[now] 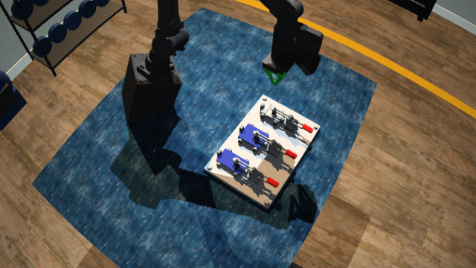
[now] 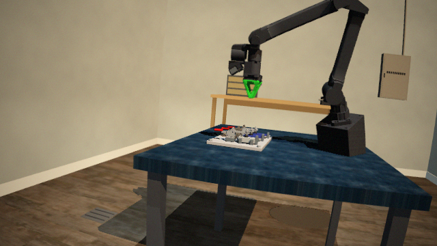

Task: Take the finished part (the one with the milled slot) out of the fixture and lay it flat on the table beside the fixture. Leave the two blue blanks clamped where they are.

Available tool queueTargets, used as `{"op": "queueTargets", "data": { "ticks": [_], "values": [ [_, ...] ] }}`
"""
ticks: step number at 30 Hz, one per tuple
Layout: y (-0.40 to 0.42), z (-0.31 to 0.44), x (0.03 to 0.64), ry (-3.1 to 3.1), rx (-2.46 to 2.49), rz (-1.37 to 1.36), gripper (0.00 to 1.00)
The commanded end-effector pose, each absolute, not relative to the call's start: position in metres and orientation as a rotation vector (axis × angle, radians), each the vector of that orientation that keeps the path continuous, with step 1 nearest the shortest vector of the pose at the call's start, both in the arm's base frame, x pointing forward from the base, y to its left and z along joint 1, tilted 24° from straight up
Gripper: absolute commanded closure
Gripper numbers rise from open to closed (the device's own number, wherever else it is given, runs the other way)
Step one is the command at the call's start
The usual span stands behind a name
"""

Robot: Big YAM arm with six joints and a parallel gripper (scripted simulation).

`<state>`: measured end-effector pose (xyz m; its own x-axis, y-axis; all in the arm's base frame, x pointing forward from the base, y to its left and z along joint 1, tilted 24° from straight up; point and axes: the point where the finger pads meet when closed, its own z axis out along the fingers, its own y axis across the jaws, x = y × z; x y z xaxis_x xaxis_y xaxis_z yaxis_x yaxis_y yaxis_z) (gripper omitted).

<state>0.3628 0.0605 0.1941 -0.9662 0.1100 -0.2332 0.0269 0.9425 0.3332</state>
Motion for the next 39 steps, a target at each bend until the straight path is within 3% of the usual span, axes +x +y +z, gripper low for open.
{"op": "queueTargets", "data": {
  "ticks": [1,39],
  "values": [
    [0.061,0.214,0.374,2.816,0.077,0.483,0.55],
    [0.062,0.201,0.363,2.842,0.106,0.489,0.55]
  ]
}}
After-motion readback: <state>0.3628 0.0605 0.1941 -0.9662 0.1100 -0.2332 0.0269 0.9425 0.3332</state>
